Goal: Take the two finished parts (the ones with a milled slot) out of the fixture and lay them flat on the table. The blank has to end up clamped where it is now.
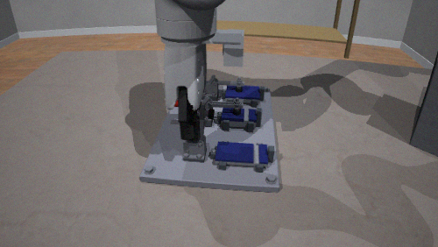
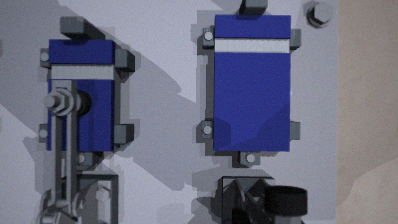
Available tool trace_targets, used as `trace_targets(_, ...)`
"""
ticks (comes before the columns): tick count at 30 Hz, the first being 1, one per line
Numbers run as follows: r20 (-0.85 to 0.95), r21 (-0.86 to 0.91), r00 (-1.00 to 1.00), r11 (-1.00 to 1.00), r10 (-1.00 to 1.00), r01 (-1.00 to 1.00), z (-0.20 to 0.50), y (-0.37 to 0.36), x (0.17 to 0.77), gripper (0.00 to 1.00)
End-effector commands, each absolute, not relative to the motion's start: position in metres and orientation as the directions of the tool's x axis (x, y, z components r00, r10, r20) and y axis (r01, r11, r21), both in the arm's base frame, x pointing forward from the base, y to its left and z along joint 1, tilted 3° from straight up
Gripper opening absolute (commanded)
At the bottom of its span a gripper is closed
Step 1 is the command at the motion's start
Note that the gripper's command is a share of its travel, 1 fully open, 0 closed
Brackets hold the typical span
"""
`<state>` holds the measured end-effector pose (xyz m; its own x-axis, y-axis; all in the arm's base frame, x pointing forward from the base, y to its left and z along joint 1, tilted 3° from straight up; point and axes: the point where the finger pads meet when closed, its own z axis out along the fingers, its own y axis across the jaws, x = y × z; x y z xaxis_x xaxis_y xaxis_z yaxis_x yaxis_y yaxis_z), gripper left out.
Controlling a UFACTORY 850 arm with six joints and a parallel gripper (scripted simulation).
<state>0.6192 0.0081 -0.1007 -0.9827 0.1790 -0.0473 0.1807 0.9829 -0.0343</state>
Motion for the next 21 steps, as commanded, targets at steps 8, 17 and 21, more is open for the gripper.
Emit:
trace_targets(8,-0.048,-0.034,-0.983,0.983,0.179,0.181,-0.1001,0.0082,0.62,0.48)
trace_targets(17,-0.05,-0.034,-0.983,0.983,0.179,0.181,-0.0998,0.0082,0.6206,0.48)
trace_targets(21,-0.049,-0.034,-0.983,0.983,0.179,0.181,-0.0998,0.0082,0.6205,0.48)
